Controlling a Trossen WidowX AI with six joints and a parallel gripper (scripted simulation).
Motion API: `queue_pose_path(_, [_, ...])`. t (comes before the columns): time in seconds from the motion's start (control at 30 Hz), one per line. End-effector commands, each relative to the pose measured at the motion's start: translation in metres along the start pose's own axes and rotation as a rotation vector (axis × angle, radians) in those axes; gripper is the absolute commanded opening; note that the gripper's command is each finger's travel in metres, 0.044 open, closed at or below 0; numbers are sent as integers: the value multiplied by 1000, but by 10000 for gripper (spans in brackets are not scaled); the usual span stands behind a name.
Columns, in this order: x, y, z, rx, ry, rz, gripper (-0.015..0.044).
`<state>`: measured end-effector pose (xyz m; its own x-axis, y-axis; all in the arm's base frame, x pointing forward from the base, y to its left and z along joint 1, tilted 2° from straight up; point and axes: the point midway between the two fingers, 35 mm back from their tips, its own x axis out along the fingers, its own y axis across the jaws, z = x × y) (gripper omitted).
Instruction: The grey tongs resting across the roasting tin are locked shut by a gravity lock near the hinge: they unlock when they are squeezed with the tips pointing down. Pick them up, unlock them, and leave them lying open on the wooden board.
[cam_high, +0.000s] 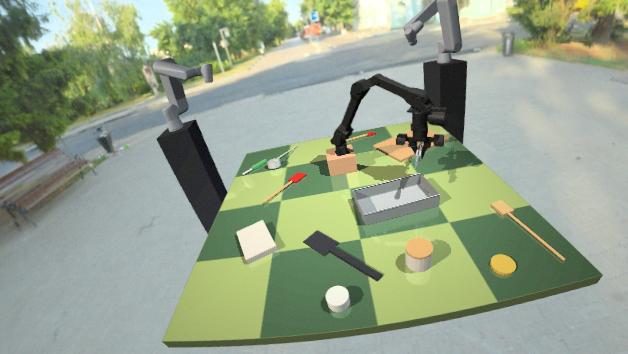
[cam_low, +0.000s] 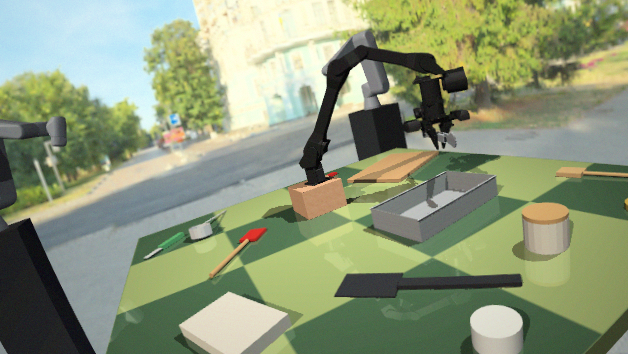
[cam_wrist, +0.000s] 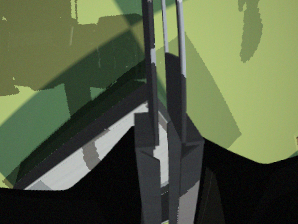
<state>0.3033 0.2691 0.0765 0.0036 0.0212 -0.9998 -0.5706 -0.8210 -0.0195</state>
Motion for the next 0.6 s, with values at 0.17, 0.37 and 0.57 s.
queue_pose_path(0.17, [-5,-15,66,136,-13,-10,-150])
queue_pose_path(0.37, [-5,-18,90,184,-16,-10,-150])
queue_pose_path(0.57, [-5,-18,94,191,-16,-10,-150])
